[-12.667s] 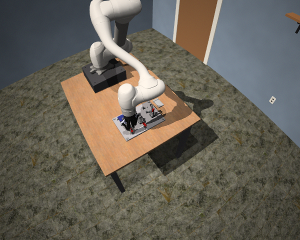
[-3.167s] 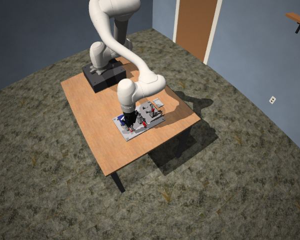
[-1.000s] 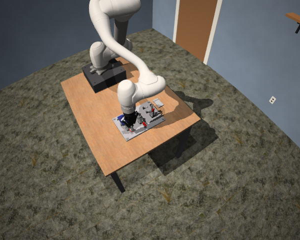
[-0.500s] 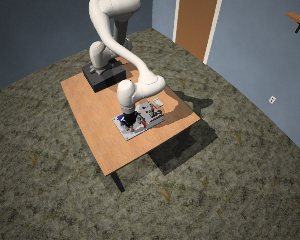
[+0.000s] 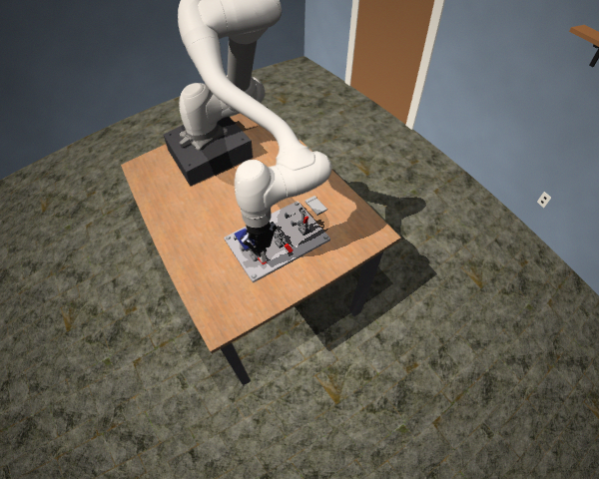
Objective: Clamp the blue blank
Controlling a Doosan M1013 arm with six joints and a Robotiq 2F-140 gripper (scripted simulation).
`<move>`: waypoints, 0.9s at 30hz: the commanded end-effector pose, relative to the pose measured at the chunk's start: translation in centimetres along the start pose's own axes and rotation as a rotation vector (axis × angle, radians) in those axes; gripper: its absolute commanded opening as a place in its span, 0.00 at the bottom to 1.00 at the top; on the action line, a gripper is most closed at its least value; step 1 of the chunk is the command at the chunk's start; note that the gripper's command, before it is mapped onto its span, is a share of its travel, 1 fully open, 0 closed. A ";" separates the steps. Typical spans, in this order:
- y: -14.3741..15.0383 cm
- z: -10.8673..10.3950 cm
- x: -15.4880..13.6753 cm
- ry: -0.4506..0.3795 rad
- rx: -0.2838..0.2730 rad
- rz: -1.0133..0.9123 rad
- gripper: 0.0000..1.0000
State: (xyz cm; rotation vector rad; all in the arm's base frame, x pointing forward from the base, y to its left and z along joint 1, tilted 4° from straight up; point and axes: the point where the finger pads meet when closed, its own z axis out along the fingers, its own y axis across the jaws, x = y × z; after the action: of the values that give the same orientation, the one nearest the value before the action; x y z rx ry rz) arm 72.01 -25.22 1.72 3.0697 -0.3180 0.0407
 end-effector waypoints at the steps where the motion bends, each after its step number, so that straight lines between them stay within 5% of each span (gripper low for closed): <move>1: 0.0 0.1 0.0 0.000 0.000 0.000 0.00; 27: 0.0 0.4 0.0 0.000 0.000 0.000 0.00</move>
State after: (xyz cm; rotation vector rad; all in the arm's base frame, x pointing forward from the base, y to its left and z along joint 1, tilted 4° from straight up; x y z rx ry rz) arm 72.01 -25.24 1.35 3.0697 -0.3180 0.0407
